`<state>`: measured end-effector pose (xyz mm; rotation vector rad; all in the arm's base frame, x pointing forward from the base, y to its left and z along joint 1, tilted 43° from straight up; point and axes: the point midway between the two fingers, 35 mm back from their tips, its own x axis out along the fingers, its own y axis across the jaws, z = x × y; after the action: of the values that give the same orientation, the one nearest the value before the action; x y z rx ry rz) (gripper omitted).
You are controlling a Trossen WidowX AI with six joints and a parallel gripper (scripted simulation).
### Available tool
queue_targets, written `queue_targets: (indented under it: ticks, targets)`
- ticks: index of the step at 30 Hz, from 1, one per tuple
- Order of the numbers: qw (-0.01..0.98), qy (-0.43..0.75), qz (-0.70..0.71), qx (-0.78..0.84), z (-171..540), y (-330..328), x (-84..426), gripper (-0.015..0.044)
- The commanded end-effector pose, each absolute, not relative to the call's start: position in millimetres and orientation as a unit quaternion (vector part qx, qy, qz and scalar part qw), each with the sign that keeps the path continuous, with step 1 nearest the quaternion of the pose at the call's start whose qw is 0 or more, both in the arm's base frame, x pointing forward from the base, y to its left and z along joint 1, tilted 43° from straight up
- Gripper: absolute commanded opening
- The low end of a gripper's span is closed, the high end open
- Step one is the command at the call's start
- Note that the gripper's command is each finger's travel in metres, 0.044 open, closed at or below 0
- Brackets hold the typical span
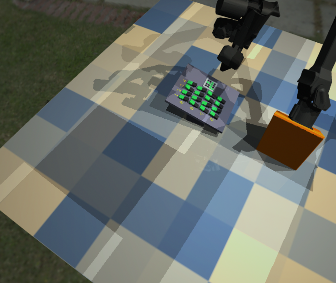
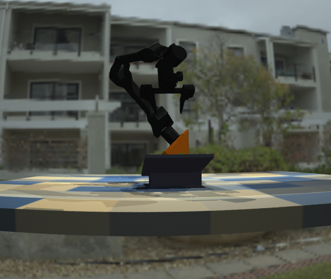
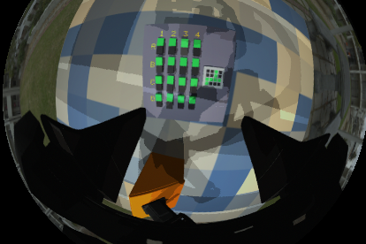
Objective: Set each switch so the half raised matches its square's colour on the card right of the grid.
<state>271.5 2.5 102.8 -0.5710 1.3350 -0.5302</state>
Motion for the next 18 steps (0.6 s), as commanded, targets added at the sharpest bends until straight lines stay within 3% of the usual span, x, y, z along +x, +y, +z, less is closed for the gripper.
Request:
queue_targets:
  ticks: [1, 9, 15, 18]
  targets:
    - [0.716, 0.603, -0.239, -0.258, 100.5, 2.5, 273.0, 0.0374]
    - [0.712, 0.603, -0.239, -0.27, -4.8, -10.0, 315.6, 0.0164]
    - [0.711, 0.603, -0.239, -0.271, -14.5, -12.1, 317.4, 0.0006]
    - [0.71, 0.604, -0.239, -0.271, -16.5, -13.9, 318.1, 0.0]
